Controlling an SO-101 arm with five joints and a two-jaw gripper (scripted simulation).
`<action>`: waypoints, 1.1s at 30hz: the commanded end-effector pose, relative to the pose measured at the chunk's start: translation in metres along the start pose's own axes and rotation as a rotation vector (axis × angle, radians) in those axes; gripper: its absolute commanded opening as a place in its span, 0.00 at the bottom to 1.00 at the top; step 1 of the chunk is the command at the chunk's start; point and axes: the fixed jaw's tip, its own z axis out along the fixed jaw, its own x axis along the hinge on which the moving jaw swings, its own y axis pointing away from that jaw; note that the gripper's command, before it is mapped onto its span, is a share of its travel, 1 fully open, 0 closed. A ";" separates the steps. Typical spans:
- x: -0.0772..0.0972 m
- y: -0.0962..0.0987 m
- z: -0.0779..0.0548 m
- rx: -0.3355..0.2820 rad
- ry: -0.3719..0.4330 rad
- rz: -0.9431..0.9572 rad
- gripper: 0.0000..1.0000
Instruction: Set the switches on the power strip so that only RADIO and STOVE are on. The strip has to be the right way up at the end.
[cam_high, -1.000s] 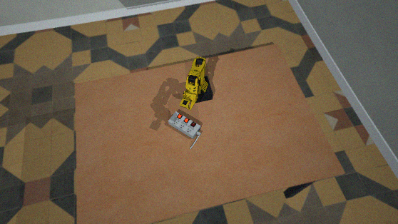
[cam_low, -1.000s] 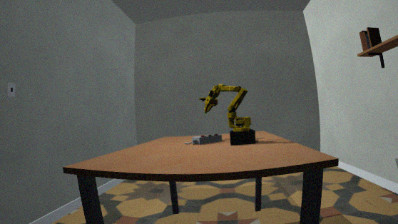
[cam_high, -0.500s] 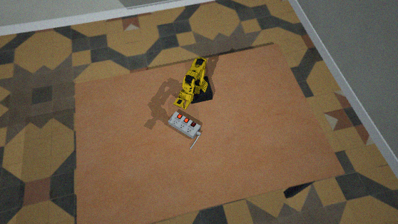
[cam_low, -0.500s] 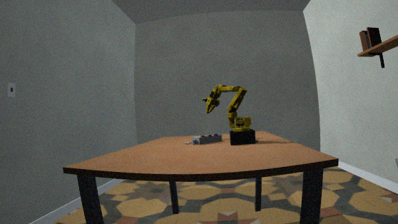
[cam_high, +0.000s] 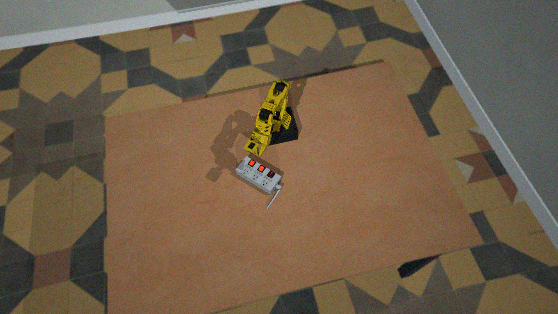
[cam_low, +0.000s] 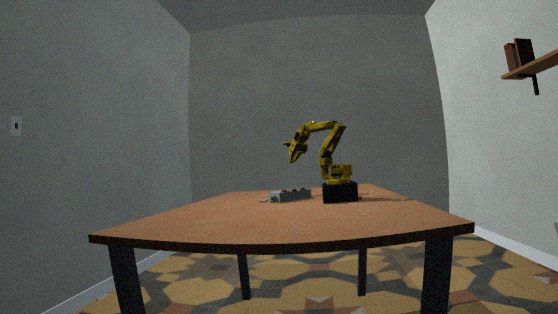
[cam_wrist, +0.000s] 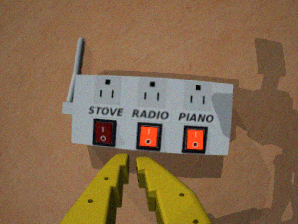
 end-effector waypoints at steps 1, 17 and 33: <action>0.008 -0.002 0.014 0.003 0.012 0.015 0.00; 0.029 -0.003 0.040 -0.002 0.014 0.010 0.00; 0.029 -0.003 0.040 -0.002 0.014 0.010 0.00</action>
